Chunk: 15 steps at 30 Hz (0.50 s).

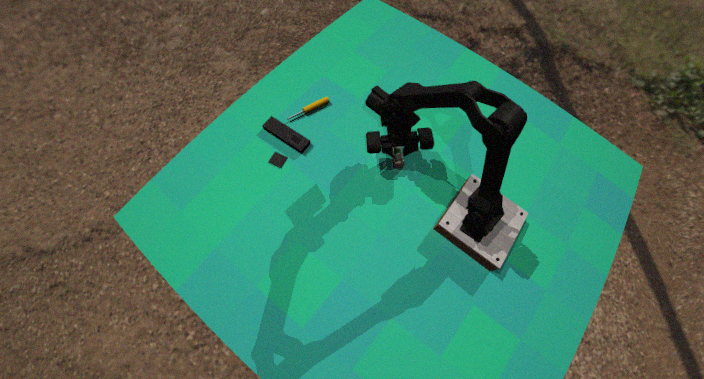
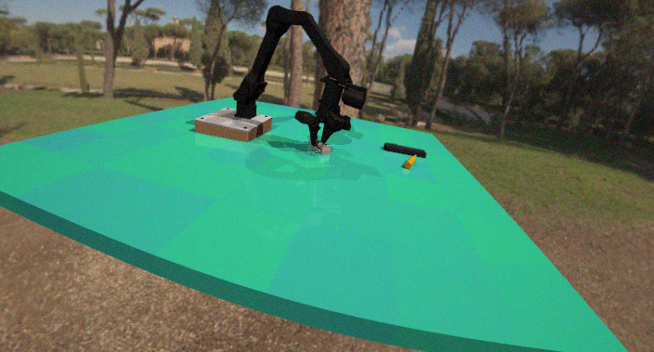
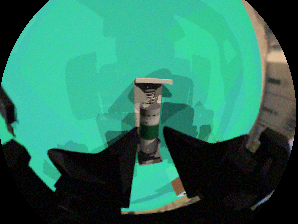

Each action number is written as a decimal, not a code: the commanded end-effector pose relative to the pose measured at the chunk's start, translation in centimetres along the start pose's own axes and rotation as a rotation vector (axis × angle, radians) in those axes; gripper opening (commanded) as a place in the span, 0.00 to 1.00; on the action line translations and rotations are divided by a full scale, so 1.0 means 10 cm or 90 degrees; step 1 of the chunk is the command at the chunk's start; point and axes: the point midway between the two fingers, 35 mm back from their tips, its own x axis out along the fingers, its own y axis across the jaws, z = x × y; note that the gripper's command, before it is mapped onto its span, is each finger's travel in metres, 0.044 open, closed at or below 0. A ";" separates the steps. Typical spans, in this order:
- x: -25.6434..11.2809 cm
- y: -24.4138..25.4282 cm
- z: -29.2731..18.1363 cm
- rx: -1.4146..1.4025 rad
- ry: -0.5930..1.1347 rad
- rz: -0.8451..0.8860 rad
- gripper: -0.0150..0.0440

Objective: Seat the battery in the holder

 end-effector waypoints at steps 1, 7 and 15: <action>-0.11 0.01 0.01 0.002 -0.005 0.005 0.54; -0.13 0.00 0.01 0.001 -0.005 0.005 0.54; -0.26 -0.02 0.00 0.000 -0.002 0.002 0.67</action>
